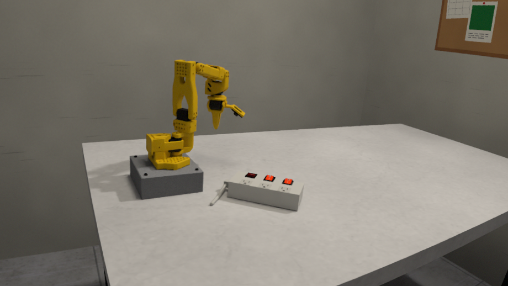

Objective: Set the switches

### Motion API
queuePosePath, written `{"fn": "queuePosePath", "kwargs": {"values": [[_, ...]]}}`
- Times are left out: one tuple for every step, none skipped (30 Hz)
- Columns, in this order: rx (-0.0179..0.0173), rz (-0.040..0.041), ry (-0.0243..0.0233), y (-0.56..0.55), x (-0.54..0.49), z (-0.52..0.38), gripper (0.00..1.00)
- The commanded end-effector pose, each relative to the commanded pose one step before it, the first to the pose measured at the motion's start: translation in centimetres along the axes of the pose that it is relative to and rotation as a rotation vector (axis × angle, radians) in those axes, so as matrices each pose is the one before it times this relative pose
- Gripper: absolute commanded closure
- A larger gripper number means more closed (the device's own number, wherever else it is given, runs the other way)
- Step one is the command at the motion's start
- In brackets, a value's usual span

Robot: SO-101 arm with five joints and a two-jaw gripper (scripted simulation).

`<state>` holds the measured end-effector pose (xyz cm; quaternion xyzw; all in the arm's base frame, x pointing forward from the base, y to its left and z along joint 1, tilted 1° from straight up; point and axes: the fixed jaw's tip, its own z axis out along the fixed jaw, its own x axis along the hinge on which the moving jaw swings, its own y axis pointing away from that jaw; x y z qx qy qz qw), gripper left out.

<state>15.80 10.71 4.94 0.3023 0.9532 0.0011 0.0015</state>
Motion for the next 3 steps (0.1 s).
{"fn": "queuePosePath", "kwargs": {"values": [[0.00651, -0.00266, 0.00354, -0.266, 0.300, -0.0517, 1.00], [0.00001, 0.00000, 0.00000, 0.000, 0.000, 0.0001, 1.00], [-0.00001, 0.00000, 0.00000, 0.000, 0.000, -0.0001, 1.00]]}}
